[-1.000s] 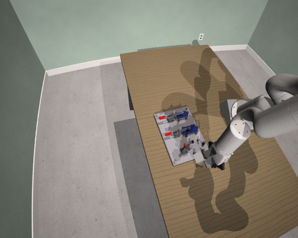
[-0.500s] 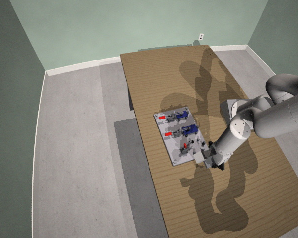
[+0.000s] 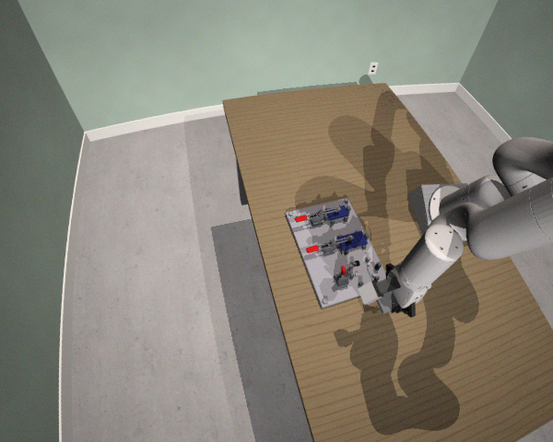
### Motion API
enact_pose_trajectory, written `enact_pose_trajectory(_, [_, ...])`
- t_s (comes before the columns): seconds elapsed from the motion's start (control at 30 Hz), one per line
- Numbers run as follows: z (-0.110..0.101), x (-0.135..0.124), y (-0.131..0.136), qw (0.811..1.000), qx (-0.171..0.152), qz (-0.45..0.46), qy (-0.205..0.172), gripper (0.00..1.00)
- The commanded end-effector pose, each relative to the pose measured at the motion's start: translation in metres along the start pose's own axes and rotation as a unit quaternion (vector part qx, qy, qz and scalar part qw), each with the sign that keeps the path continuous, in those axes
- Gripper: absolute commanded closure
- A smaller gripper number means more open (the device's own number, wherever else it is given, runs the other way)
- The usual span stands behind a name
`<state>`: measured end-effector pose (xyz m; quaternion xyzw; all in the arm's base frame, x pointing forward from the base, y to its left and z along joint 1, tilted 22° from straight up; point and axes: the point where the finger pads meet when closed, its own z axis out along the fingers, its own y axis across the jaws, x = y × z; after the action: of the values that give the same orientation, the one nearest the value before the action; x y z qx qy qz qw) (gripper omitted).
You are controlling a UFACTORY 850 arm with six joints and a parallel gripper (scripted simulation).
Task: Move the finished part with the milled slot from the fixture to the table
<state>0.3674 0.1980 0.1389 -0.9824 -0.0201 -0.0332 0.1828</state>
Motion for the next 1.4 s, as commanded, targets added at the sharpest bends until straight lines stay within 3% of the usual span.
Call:
enact_pose_trajectory(0.0, [0.007, 0.001, 0.0, 1.0, 0.001, 0.0, 0.001, 1.0])
enact_pose_trajectory(0.97, [0.064, 0.001, 0.0, 1.0, 0.001, 0.0, 0.001, 1.0])
enact_pose_trajectory(1.37, [0.074, 0.001, -0.001, 1.0, 0.001, 0.0, 0.001, 1.0])
